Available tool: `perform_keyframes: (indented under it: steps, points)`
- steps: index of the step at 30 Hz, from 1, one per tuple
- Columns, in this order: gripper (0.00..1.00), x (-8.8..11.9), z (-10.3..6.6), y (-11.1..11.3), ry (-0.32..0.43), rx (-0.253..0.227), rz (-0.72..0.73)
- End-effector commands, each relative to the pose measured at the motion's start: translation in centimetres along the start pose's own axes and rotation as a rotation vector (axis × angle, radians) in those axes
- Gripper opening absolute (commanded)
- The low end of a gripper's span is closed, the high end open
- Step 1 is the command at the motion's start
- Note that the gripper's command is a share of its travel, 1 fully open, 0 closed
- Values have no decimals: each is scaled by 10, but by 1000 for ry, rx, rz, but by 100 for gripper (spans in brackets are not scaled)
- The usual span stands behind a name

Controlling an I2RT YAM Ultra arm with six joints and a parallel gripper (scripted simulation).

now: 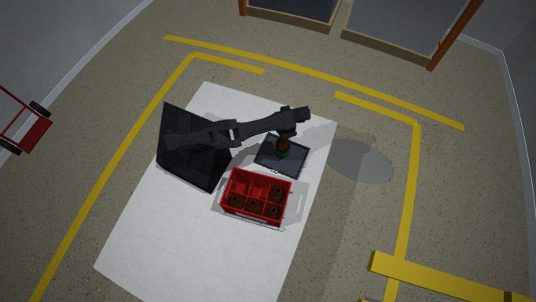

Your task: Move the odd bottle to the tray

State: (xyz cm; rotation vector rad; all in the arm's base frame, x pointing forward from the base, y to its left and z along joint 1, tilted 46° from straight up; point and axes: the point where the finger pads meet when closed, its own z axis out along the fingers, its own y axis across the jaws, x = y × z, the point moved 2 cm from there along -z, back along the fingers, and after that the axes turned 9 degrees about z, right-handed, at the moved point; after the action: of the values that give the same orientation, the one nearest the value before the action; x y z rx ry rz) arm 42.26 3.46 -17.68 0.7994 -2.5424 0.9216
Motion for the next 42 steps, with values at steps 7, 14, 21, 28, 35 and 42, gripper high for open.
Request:
perform_keyframes:
  steps: [7, 14, 21, 28, 35, 42]
  points:
    - [0, -15, -15, -2, -55, 12, 13]
    - [0, -15, -12, 0, -52, 12, 10]
    - [0, -16, -17, -4, -62, 14, 18]
    - [0, -16, -17, -4, -62, 14, 18]
    - [0, -16, -17, -4, -62, 14, 18]
    - [0, -16, -17, -4, -62, 14, 18]
